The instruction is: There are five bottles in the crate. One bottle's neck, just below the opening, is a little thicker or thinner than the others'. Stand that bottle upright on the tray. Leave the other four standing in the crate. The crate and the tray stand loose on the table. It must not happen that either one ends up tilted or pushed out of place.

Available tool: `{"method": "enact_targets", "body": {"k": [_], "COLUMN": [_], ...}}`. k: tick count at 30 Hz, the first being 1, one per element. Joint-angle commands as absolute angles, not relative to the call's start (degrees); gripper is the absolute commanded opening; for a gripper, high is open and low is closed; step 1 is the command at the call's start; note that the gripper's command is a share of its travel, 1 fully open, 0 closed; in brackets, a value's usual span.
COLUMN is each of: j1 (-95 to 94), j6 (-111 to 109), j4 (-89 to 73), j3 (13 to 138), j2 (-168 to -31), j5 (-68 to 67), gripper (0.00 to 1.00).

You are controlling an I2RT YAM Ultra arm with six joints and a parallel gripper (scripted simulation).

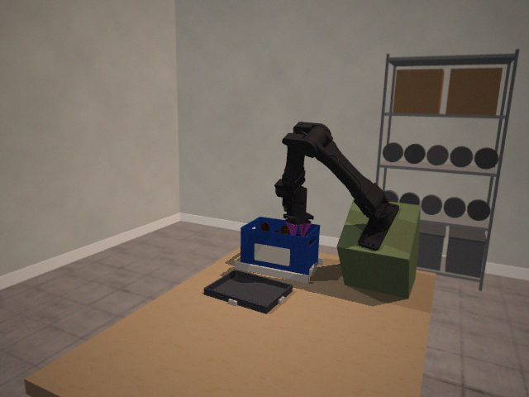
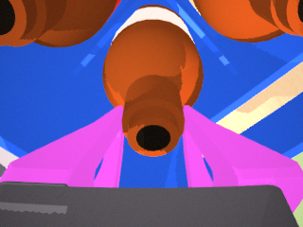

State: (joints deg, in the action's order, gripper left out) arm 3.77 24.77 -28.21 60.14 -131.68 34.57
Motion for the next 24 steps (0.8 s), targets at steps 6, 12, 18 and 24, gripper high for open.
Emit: {"method": "enact_targets", "body": {"k": [6, 12, 18, 24], "j1": [4.29, 4.29, 4.29, 4.29], "j6": [25.12, 25.12, 25.12, 25.10], "j4": [-28.02, -28.02, -28.02, -28.02], "j3": [61.69, 61.69, 61.69, 61.69], "j2": [-131.63, -131.63, -131.63, -131.62], "j5": [34.44, 34.44, 34.44, 34.44], "gripper": [0.00, 0.00, 0.00, 0.61]}}
